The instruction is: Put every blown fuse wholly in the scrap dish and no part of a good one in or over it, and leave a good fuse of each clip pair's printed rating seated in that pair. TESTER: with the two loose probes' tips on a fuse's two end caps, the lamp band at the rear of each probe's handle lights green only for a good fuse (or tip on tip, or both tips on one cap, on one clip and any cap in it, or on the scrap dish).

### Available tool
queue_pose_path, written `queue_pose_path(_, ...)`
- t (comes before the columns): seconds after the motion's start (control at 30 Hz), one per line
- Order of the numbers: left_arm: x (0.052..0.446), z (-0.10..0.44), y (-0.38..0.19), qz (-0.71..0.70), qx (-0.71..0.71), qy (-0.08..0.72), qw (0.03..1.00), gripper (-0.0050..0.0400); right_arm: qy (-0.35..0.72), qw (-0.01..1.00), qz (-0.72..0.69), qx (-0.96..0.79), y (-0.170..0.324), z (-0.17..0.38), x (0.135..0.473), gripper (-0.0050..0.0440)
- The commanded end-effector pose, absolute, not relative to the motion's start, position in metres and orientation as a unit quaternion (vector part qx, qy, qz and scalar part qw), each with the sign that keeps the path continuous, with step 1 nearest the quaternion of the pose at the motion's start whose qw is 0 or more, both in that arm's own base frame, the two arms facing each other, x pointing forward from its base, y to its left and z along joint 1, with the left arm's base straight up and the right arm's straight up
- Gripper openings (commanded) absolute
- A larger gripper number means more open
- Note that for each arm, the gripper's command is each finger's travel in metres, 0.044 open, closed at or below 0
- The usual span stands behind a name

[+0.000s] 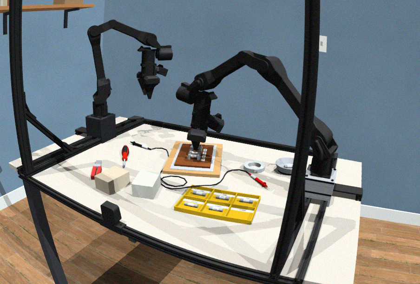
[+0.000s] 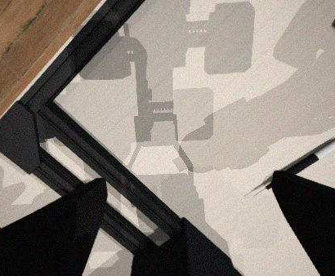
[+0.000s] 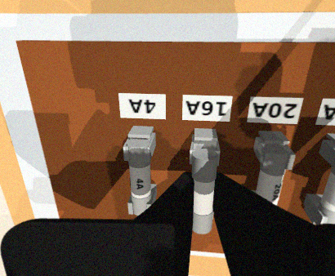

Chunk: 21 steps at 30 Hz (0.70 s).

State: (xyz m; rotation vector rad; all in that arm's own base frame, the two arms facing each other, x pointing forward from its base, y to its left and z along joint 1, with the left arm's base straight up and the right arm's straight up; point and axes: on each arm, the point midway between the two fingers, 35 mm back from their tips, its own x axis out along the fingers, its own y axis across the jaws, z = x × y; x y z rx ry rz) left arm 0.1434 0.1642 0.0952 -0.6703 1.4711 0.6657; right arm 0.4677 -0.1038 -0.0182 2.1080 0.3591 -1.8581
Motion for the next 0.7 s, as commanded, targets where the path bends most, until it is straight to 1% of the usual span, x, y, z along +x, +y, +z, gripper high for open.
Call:
queue_pose_path(0.0, 0.1458, 0.1009, 0.1677, 0.296, -0.291, 0.638, 0.649, 0.0400, 0.132, 0.135, -0.694, 0.695, -0.1073, -0.0685, 0.4401, -0.0050)
queue_pose_path(0.67, 0.1458, 0.1009, 0.1677, 0.296, -0.291, 0.638, 0.649, 0.0400, 0.132, 0.135, -0.694, 0.695, -0.1067, -0.0703, 0.4401, -0.0050)
